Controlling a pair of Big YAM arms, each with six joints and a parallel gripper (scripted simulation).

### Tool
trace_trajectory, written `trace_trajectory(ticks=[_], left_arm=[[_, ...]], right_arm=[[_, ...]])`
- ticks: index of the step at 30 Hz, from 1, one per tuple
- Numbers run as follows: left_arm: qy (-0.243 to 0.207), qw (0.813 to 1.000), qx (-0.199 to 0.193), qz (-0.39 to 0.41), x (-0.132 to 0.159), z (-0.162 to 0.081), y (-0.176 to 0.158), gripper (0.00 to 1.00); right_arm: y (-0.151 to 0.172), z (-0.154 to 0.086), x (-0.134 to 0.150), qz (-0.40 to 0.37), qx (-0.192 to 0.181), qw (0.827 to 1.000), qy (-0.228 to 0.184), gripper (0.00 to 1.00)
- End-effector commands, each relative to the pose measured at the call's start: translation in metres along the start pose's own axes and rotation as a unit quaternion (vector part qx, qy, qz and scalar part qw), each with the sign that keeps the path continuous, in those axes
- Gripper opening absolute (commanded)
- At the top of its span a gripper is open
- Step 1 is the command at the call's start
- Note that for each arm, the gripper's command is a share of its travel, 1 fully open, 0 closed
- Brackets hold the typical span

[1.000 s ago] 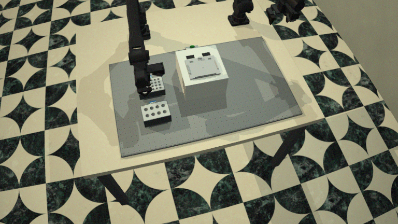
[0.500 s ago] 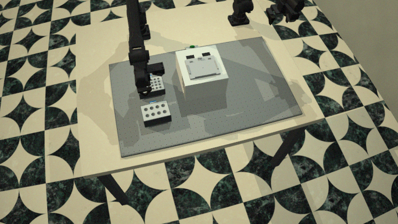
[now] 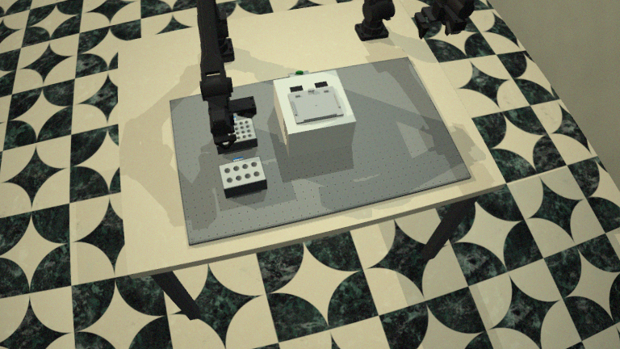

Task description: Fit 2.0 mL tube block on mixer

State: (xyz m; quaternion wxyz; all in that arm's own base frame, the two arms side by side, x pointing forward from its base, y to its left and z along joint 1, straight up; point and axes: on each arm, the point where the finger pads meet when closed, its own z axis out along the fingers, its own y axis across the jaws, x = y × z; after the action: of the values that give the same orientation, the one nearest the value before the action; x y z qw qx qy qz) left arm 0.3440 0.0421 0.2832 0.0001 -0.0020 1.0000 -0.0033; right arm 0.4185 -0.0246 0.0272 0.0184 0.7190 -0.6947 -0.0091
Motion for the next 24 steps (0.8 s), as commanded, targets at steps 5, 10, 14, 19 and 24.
trace_trajectory(ticks=[5,10,14,19,24], left_arm=[[-0.025,1.000,-0.002,0.000,-0.012,-0.022,-0.002,1.00],[-0.026,1.000,-0.003,0.000,-0.012,-0.023,-0.002,1.00],[-0.028,1.000,-0.003,0.000,-0.013,-0.024,-0.002,1.00],[-0.031,1.000,-0.003,0.000,-0.014,-0.026,-0.002,1.00],[-0.032,0.999,-0.003,0.000,-0.015,-0.028,-0.002,1.00]], right_arm=[[-0.045,-0.041,0.004,0.004,0.062,0.998,0.001,0.00],[-0.045,-0.037,0.004,0.004,0.059,0.998,0.001,0.00],[-0.040,-0.031,0.004,0.004,0.051,0.999,0.000,0.00],[-0.032,-0.030,0.003,0.005,0.047,0.999,0.000,0.00],[-0.025,-0.031,0.002,0.005,0.045,0.999,0.000,0.00]])
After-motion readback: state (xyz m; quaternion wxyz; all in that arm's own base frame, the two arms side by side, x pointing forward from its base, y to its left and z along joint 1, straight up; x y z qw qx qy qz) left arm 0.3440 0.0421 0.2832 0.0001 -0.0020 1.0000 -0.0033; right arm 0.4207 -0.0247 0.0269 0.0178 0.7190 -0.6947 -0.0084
